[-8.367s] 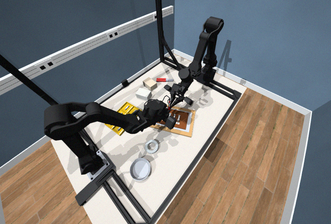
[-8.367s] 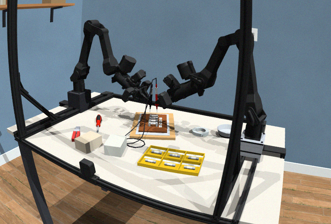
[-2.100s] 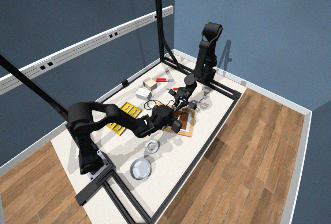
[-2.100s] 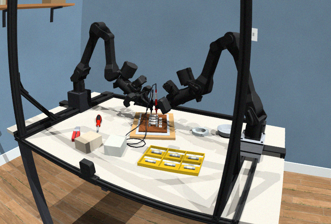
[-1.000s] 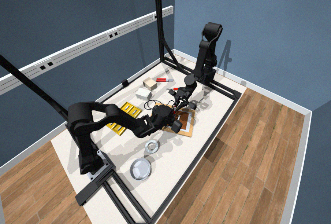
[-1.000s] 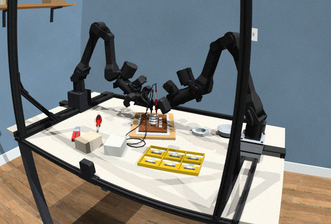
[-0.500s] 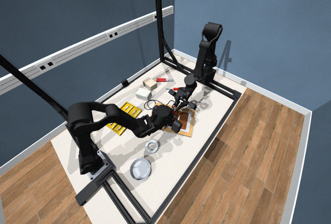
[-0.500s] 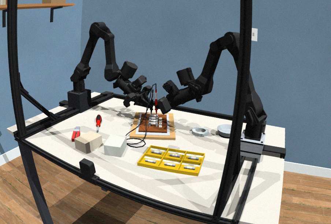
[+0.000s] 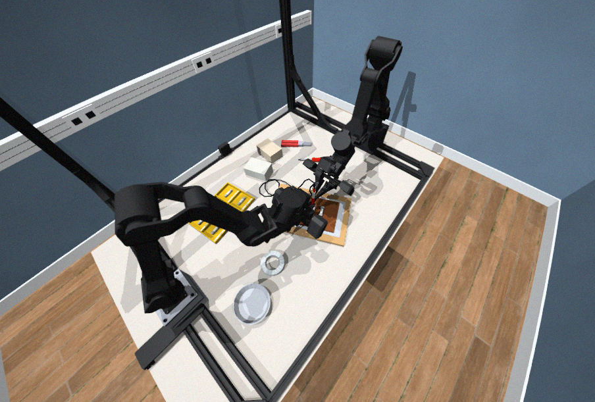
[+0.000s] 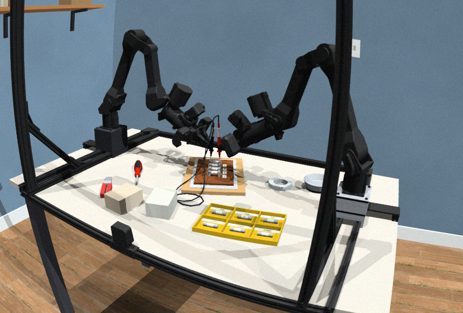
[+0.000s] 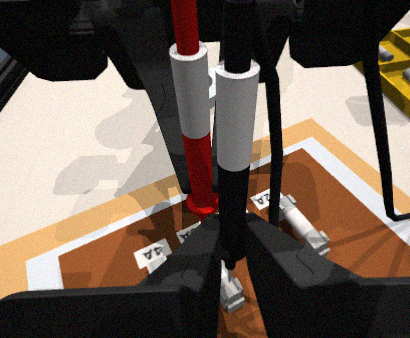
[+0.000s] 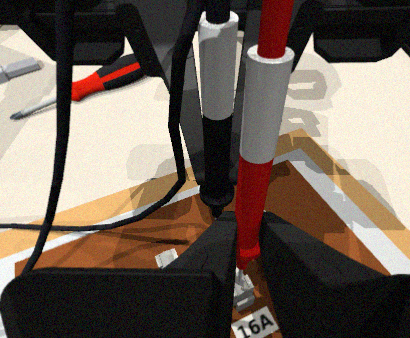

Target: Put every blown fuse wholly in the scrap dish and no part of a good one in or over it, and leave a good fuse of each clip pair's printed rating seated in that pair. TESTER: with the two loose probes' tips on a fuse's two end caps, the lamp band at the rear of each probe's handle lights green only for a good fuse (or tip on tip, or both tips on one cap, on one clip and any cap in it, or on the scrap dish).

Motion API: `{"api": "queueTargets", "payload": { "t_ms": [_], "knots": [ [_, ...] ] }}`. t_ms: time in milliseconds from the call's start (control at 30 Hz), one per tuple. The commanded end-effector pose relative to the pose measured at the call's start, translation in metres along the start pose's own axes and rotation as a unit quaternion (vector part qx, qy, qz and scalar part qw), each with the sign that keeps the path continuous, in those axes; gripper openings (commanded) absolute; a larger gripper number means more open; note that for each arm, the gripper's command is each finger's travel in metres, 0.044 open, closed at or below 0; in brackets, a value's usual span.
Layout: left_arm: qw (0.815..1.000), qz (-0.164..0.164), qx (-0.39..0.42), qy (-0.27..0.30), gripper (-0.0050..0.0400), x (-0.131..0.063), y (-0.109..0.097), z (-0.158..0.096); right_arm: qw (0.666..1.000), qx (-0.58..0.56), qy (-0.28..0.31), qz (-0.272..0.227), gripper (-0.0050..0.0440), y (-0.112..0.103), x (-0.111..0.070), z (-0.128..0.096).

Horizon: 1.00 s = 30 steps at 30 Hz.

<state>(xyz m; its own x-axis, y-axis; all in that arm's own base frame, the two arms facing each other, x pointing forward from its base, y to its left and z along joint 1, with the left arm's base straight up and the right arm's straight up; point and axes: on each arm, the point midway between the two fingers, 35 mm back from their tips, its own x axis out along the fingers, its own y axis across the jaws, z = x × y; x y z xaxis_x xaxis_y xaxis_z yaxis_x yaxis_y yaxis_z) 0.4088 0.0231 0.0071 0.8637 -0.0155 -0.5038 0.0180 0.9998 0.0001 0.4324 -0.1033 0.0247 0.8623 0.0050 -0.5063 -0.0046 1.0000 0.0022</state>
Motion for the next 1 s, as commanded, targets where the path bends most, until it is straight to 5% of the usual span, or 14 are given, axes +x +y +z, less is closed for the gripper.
{"api": "queueTargets", "payload": {
  "t_ms": [0, 967],
  "knots": [
    [1.0, 0.001, 0.001, -0.018, -0.005, -0.004, 0.0, 0.018, 1.0, -0.006, -0.024, -0.006, -0.005, -0.003, -0.005, 0.025],
    [1.0, 0.001, 0.001, -0.022, -0.005, -0.015, 0.0, 0.039, 1.0, -0.006, -0.025, -0.006, -0.005, -0.002, -0.017, 0.045]
  ]
}}
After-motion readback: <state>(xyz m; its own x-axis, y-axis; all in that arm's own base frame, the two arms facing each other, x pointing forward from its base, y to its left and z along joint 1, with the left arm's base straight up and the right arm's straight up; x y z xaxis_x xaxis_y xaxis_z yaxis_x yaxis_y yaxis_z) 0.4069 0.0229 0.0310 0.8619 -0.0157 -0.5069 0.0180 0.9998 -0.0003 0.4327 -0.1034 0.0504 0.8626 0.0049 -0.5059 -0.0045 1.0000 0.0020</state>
